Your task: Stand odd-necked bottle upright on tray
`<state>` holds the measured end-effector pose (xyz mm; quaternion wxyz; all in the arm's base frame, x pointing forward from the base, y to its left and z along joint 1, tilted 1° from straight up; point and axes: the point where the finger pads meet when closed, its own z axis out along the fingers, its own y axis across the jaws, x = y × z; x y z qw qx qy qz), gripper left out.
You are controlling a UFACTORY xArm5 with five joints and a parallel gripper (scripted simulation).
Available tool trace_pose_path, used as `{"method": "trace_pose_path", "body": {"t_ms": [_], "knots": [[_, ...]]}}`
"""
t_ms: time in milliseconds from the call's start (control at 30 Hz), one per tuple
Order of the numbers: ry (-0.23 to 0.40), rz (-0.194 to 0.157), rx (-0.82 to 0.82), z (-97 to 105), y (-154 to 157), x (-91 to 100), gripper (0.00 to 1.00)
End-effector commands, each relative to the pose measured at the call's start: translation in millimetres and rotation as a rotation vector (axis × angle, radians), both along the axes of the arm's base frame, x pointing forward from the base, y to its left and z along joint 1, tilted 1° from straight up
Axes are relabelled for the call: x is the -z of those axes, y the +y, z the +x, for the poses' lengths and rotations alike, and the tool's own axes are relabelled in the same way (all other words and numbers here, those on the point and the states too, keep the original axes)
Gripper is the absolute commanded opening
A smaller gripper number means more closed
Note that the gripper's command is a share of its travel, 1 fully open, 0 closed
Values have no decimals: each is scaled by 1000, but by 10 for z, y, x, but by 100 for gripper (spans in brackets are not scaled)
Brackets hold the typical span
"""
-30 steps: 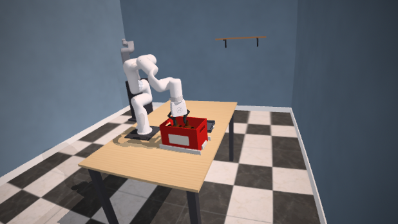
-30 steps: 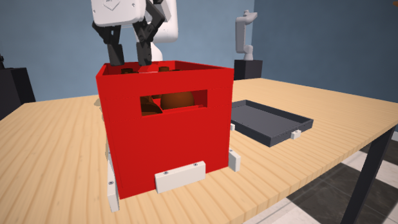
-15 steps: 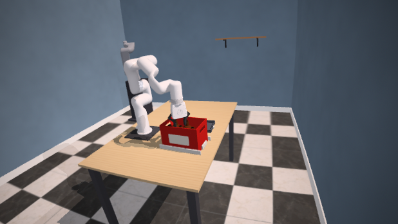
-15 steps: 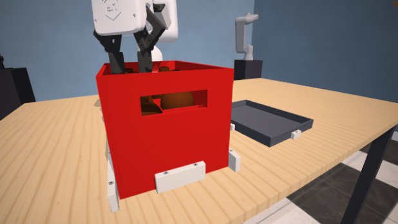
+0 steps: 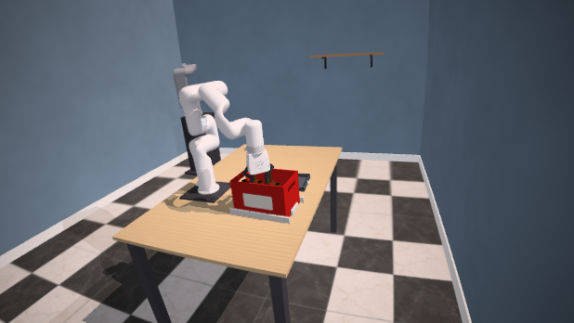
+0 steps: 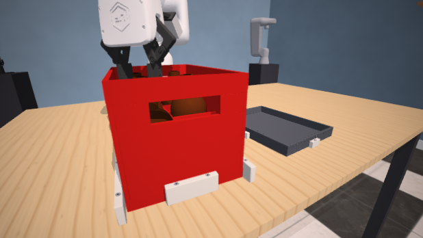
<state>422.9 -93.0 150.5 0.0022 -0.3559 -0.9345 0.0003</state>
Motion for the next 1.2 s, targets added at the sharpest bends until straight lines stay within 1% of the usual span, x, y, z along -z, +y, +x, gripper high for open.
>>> {"method": "trace_pose_path", "body": {"t_ms": [0,900,933,1167], "knots": [[-4,-1,0,12,-3,5,65],[-4,-1,0,11,-4,39,65],[-4,-1,0,11,-4,39,0],[-4,-1,0,11,-4,39,0]]}}
